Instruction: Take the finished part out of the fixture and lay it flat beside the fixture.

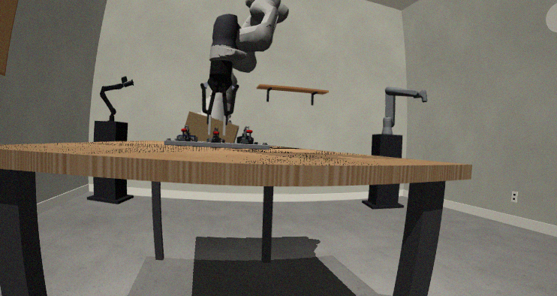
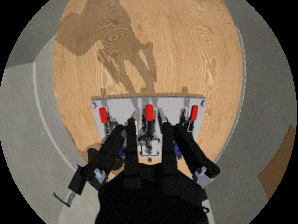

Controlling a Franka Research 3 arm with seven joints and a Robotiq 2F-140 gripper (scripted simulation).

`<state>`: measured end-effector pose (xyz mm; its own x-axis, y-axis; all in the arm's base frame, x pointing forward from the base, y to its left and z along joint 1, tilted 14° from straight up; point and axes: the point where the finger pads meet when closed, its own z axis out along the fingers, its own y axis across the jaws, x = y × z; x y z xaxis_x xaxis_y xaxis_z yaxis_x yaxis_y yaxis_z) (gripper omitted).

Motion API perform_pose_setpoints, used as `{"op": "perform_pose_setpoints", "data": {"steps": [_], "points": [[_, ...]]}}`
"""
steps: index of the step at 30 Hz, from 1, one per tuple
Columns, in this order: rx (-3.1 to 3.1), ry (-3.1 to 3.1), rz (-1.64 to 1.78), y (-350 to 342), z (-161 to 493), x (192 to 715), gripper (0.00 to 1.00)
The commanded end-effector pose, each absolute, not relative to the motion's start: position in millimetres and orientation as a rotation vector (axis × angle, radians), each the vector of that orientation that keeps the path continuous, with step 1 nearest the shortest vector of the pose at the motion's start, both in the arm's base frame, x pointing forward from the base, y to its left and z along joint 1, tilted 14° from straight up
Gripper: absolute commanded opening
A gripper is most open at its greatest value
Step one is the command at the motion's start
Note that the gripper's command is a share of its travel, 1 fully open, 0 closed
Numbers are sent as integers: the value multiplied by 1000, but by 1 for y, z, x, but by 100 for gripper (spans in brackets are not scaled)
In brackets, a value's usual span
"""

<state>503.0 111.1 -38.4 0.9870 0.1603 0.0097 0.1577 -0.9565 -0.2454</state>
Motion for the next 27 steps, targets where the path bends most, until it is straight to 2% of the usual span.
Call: {"op": "perform_pose_setpoints", "data": {"steps": [1,27], "points": [[-2883,-252,0,111,-43,506,28],[-2883,-252,0,112,-46,506,28]]}}
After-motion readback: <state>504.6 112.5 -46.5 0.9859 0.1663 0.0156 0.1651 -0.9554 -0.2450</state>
